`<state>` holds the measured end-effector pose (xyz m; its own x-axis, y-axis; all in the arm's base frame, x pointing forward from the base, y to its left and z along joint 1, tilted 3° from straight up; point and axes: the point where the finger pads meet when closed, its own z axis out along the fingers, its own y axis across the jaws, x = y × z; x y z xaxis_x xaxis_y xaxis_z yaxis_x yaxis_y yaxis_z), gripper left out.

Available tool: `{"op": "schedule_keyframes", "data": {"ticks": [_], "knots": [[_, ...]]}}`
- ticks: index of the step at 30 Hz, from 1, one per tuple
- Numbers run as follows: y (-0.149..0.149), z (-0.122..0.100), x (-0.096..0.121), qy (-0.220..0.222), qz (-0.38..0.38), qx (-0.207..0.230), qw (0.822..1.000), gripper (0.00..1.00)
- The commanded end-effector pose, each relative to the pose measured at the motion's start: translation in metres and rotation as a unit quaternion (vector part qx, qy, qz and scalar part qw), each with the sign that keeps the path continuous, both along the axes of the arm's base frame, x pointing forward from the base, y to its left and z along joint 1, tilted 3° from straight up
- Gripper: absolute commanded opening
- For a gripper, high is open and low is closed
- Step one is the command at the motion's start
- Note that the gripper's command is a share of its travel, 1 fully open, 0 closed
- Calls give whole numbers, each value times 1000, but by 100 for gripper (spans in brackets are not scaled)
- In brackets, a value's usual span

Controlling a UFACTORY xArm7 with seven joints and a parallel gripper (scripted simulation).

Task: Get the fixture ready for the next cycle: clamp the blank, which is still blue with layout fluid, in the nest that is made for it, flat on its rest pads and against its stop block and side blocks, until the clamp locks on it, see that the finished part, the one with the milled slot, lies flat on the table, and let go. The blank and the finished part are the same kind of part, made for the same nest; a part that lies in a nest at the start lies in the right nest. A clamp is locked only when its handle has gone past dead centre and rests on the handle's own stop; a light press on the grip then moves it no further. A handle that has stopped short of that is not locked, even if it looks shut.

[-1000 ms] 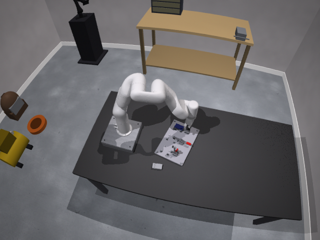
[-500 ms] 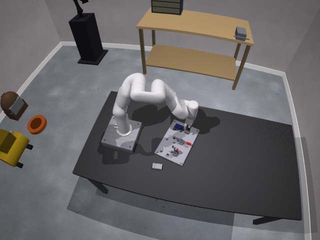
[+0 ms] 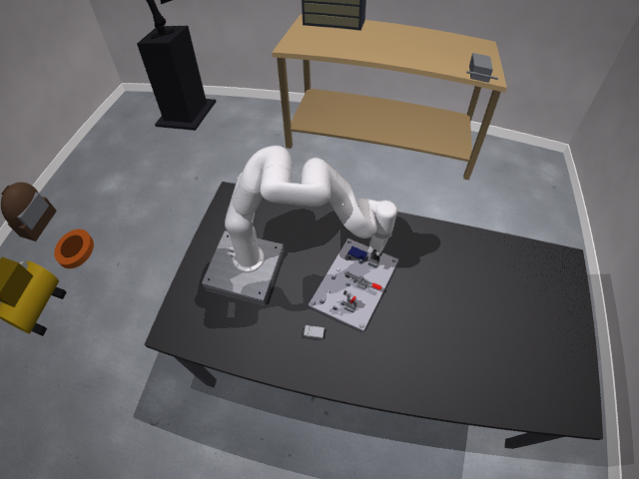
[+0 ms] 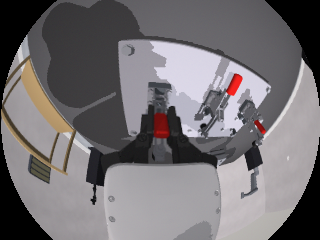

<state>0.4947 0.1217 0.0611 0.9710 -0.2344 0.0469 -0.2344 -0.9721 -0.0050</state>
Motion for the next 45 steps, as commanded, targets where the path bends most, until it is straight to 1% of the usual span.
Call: {"op": "schedule_keyframes", "data": {"ticks": [1, 22, 45], "knots": [[0, 2, 3, -3, 0, 1, 1000, 0], [-2, 2, 11, -3, 0, 1, 1000, 0], [-5, -1, 26, -3, 0, 1, 1000, 0]]}}
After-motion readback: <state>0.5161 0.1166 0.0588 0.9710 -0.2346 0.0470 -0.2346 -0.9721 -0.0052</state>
